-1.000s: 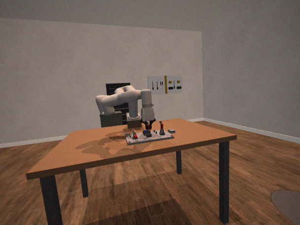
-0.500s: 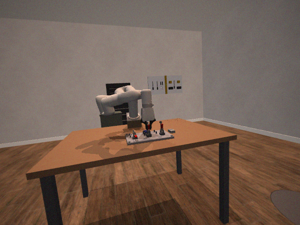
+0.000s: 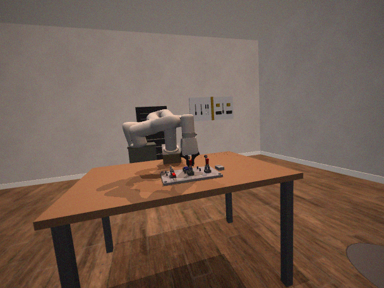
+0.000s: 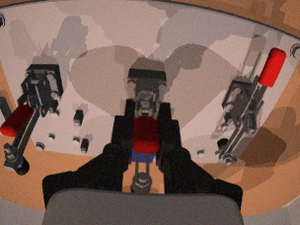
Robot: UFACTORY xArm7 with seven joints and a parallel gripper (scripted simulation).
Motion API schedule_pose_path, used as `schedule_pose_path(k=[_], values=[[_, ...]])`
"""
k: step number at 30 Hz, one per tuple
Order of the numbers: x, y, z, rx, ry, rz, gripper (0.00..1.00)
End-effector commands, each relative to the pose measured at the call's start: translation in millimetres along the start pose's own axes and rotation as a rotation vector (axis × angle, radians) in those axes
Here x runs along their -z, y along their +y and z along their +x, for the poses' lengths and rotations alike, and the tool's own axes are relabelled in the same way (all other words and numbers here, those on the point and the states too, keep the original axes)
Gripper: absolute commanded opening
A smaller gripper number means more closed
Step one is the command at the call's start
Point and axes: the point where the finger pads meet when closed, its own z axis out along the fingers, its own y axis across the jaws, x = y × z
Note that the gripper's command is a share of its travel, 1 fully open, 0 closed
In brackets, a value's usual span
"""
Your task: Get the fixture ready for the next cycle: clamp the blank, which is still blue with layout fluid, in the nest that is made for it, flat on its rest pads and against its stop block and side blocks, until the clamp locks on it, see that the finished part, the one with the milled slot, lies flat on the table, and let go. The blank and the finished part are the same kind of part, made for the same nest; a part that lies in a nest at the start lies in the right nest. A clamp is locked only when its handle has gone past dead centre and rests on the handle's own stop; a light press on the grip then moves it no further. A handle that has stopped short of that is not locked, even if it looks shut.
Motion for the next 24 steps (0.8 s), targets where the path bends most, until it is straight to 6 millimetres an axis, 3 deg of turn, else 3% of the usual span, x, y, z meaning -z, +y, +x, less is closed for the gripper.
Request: schedule_pose_path(k=[1, 24], values=[[1.1, 0.0, 4.3, -0.002, 0.006, 0.001, 0.00], [-1.6, 0.0, 17.2, -0.002, 0.006, 0.001, 0.00]])
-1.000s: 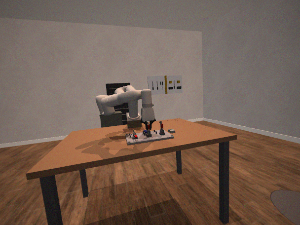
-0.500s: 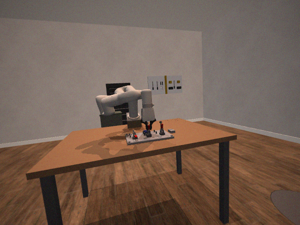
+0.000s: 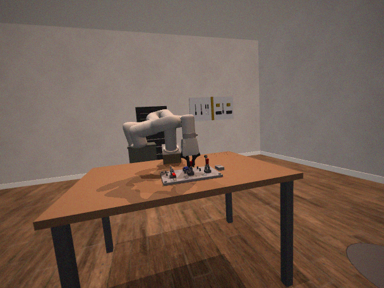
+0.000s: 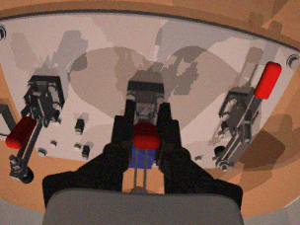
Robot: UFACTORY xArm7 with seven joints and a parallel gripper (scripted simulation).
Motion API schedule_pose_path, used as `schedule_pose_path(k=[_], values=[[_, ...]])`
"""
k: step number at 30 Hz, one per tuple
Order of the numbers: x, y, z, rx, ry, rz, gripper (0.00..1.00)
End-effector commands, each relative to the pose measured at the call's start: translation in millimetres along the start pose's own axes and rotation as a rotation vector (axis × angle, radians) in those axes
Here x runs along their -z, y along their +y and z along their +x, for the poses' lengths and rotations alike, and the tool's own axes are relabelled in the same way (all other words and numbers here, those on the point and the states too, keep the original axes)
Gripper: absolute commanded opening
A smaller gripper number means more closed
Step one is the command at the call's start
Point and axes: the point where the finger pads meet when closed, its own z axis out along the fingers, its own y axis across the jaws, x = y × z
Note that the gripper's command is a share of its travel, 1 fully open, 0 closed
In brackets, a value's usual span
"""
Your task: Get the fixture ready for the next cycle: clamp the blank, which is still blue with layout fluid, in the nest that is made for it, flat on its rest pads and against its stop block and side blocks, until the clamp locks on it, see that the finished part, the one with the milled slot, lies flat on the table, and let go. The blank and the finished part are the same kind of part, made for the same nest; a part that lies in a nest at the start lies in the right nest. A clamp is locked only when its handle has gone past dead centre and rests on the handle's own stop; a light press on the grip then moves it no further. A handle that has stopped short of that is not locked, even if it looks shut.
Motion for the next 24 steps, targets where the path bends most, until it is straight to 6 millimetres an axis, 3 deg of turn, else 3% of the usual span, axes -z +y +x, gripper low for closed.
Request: schedule_pose_path(k=[1, 24], values=[[0.4, 0.0, 4.0, -0.002, 0.005, 0.001, 0.00], [-9.2, 0.0, 19.6, -0.002, 0.005, 0.001, 0.00]])
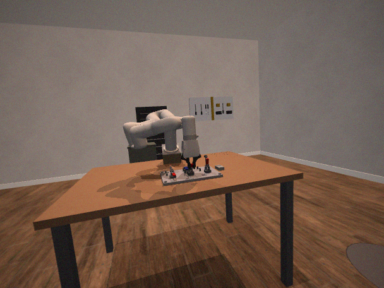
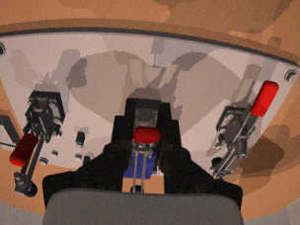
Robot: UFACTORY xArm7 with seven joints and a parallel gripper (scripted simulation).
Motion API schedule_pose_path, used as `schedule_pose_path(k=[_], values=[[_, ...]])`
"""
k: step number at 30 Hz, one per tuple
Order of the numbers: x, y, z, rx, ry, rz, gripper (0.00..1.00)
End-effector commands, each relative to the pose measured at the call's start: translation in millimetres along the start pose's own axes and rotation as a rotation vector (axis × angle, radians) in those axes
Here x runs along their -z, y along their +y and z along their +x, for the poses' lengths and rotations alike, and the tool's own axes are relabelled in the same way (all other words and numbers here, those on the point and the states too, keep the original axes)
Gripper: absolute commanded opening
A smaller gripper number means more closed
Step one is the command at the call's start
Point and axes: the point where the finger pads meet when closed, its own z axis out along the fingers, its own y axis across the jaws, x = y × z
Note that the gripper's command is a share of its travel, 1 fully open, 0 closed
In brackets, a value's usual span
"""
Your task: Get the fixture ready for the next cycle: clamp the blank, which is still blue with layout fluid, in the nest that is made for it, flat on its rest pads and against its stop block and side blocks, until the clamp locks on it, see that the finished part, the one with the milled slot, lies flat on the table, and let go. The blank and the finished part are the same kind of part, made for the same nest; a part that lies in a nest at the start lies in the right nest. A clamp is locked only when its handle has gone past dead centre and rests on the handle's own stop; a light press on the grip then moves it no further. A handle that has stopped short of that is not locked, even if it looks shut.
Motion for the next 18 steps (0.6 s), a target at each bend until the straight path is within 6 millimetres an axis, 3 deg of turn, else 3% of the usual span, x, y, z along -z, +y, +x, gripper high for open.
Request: schedule_pose_path(k=[1, 18], values=[[-2.1, 0.0, 4.5, -0.001, 0.003, 0.001, 0.00], [-12.3, 0.0, 12.4, -0.001, 0.003, 0.001, 0.00]])
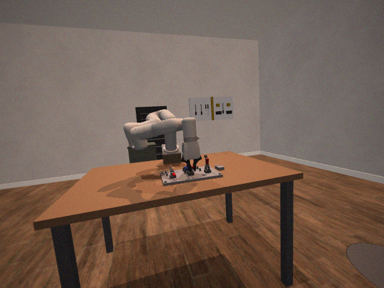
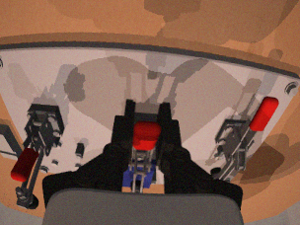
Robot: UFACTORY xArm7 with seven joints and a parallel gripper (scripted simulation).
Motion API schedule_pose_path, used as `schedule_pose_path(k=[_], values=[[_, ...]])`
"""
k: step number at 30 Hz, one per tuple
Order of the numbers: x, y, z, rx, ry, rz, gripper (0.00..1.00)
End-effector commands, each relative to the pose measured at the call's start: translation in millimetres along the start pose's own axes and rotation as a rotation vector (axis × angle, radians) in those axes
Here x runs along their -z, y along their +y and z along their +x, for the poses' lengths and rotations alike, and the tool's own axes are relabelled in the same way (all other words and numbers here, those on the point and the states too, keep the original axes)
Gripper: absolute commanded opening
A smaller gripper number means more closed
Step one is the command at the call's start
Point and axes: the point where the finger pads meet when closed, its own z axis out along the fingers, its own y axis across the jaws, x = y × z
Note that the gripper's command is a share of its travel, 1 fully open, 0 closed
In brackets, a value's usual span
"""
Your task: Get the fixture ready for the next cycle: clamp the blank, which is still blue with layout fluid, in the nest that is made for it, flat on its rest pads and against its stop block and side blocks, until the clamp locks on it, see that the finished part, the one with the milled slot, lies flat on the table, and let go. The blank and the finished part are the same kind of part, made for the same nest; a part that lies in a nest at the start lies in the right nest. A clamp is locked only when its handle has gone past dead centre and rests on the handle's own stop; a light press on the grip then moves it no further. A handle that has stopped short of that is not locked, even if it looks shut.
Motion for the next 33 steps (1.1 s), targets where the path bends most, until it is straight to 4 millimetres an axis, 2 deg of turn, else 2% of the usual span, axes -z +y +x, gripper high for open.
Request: schedule_pose_path(k=[1, 33], values=[[-2.8, 0.0, 2.5, 0.000, 0.002, 0.000, 0.00], [-10.6, 0.0, 6.0, 0.000, 0.002, 0.000, 0.00]])
